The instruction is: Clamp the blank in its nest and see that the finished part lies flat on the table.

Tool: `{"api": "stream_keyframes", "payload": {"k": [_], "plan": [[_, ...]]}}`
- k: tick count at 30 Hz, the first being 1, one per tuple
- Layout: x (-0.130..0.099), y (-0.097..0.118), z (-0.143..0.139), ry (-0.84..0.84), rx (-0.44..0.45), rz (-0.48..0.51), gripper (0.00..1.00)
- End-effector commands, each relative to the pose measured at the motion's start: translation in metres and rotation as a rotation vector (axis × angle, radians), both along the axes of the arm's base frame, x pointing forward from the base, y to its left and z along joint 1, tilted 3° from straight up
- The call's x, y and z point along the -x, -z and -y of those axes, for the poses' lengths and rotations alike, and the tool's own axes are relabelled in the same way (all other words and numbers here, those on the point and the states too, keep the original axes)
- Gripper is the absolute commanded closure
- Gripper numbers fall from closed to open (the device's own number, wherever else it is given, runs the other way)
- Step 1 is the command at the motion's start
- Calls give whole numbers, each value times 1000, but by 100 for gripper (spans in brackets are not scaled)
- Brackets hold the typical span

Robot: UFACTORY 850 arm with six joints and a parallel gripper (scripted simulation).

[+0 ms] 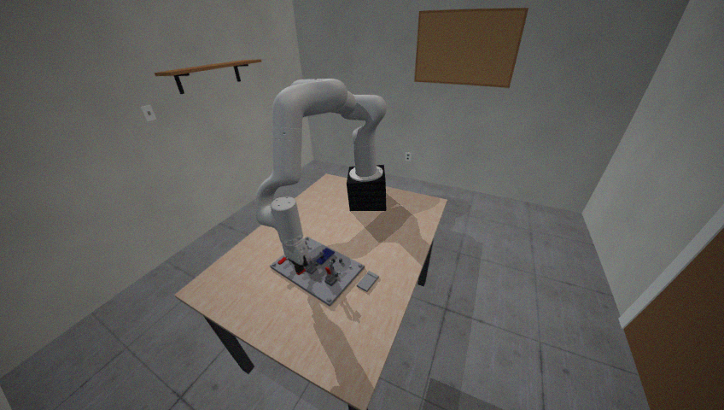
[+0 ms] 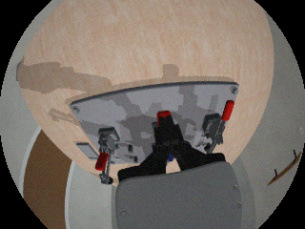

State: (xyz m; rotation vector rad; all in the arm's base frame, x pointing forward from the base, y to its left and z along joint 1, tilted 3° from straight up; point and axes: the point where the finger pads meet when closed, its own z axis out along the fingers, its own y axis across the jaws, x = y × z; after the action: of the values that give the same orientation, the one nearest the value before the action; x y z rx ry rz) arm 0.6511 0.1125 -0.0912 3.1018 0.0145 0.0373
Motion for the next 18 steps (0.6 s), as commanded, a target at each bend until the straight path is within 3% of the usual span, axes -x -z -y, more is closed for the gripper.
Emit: {"api": "stream_keyframes", "payload": {"k": [1,18], "plan": [[-1,-1,0,0,0,2,100],[-1,1,0,0,0,2,100]]}}
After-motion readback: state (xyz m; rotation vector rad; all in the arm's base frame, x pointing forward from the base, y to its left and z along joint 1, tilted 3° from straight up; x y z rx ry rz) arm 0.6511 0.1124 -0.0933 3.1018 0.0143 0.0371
